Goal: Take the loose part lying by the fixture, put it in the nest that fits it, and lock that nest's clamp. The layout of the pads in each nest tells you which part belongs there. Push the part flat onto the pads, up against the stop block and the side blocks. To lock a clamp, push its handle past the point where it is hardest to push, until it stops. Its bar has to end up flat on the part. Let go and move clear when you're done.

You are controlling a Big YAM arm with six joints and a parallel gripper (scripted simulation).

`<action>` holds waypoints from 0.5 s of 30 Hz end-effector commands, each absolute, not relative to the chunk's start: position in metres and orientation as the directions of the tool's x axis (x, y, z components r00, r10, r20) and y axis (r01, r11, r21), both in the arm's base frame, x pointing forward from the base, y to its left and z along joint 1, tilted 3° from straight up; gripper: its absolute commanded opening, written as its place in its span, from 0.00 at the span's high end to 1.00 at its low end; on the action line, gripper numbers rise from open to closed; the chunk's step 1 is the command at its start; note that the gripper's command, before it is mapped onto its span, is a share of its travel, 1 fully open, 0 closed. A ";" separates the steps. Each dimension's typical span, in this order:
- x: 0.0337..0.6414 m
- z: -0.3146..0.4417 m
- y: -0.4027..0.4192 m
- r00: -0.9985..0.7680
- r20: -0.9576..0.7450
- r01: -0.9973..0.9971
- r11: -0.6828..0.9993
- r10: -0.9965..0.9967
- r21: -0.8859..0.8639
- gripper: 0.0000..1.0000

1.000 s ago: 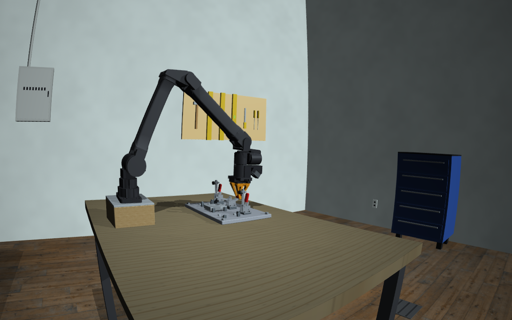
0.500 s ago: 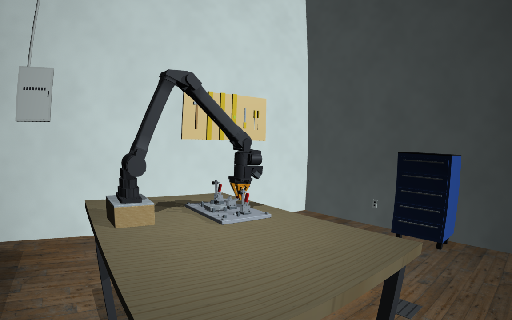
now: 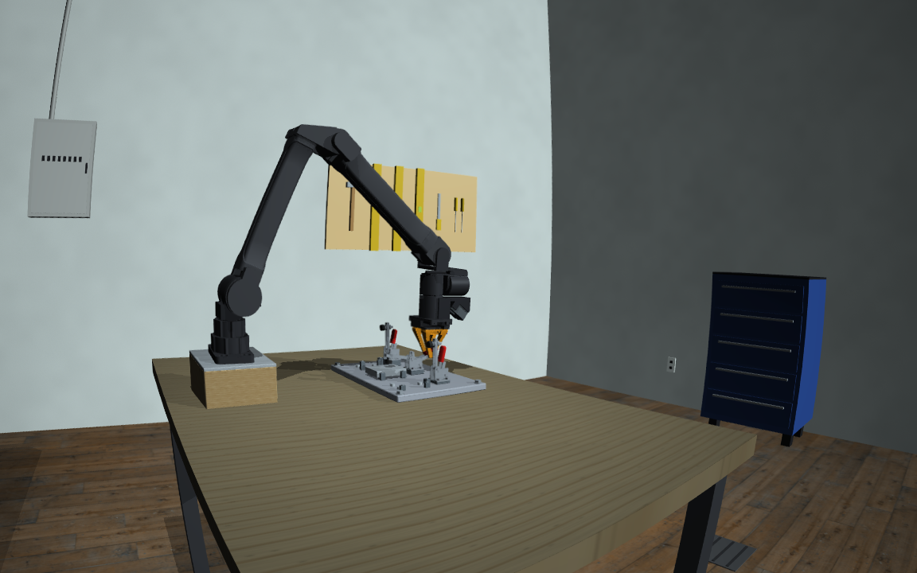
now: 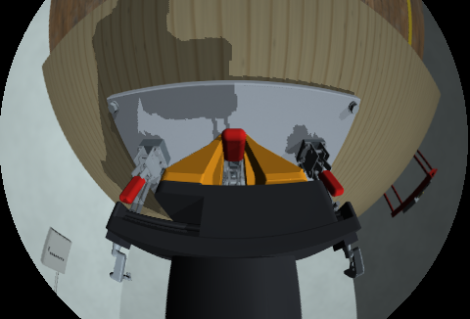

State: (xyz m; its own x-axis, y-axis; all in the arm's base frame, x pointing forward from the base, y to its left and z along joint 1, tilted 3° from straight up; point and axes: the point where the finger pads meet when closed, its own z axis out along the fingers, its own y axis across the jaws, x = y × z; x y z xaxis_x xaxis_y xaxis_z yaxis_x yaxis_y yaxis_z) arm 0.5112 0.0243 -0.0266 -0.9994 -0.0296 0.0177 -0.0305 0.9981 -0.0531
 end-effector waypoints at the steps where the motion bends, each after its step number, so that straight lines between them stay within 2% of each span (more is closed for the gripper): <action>1: 0.547 -0.034 0.017 -0.998 -0.050 -0.027 0.998 -0.030 -0.055 1.00; 12: 0.547 -0.034 0.017 -0.998 -0.050 -0.027 0.998 -0.030 -0.055 1.00; 13: 0.547 -0.034 0.017 -0.998 -0.050 -0.027 0.998 -0.030 -0.055 0.55; 15: 0.547 -0.034 0.017 -0.998 -0.050 -0.027 0.998 -0.030 -0.055 0.55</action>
State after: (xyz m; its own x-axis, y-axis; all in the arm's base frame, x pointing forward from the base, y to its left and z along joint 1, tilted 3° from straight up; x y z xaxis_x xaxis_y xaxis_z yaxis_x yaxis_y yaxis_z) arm 0.5200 0.0243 -0.0307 -0.9996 -0.0286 -0.0078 -0.0281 0.9982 -0.0525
